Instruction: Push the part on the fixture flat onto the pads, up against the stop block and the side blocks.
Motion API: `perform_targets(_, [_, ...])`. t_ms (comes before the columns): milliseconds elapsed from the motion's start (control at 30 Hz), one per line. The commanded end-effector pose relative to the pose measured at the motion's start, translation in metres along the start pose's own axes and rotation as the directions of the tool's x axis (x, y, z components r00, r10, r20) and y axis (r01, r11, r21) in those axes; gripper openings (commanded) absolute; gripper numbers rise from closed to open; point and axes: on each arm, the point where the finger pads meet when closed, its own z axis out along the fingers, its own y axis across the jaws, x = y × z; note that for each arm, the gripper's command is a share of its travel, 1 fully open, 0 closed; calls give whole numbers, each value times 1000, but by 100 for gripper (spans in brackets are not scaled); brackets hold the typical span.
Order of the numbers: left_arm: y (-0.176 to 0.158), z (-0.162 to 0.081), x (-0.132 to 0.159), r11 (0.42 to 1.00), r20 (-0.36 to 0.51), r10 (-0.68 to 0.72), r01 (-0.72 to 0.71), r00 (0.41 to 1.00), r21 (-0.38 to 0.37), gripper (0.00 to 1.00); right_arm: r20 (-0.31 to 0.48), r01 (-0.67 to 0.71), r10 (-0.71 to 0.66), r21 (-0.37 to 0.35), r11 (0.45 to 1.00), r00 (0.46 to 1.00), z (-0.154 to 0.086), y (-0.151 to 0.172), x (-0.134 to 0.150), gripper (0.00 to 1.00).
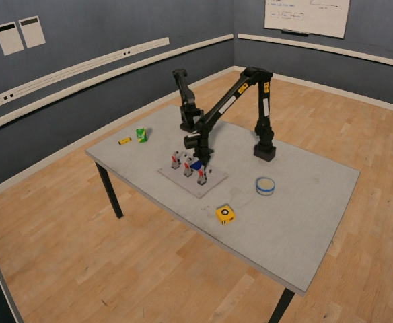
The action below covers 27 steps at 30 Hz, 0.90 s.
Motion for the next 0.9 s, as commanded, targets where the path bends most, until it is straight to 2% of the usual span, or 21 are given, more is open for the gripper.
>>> perform_targets(0, [-1,7,-4,1000,0,13,-13,1000,6,0,33,-3,3,1,1000,999,-1,0,-14,100])
perform_targets(100, [12,-8,-13,999,18,36,-35,999,-38,0,33,-3,3,1,1000,999,-1,0,-14,100])
perform_targets(133, [15,-17,-17,997,26,47,-45,999,-65,0,60,-12,12,-5,1000,998,-3,2,-33,100])
perform_targets(200, [15,-17,-17,997,26,47,-45,999,-65,0,60,-12,12,-5,1000,998,-3,2,-33,100])
perform_targets(267, [21,-24,-33,992,32,71,-67,997,-104,0,38,-10,10,-11,1000,999,-6,4,-33,100])
perform_targets(467, [19,-30,-47,976,66,-182,189,981,-112,0,-32,-7,6,-20,1000,999,-21,7,-53,100])
perform_targets(533, [5,-23,-44,953,57,-288,292,956,-83,0,-62,-5,3,-24,1000,998,-30,8,-64,100])
perform_targets(700, [-2,-24,-46,884,65,-460,464,885,-60,0,-110,-2,-1,-30,1000,994,-42,10,-74,100])
perform_targets(767, [-2,-24,-46,884,65,-460,464,885,-60,0,-110,-2,-1,-30,1000,994,-42,10,-74,100])
perform_targets(867, [-7,-23,-47,811,65,-581,584,811,-45,0,-128,-1,-3,-33,999,992,-53,11,-82,100])
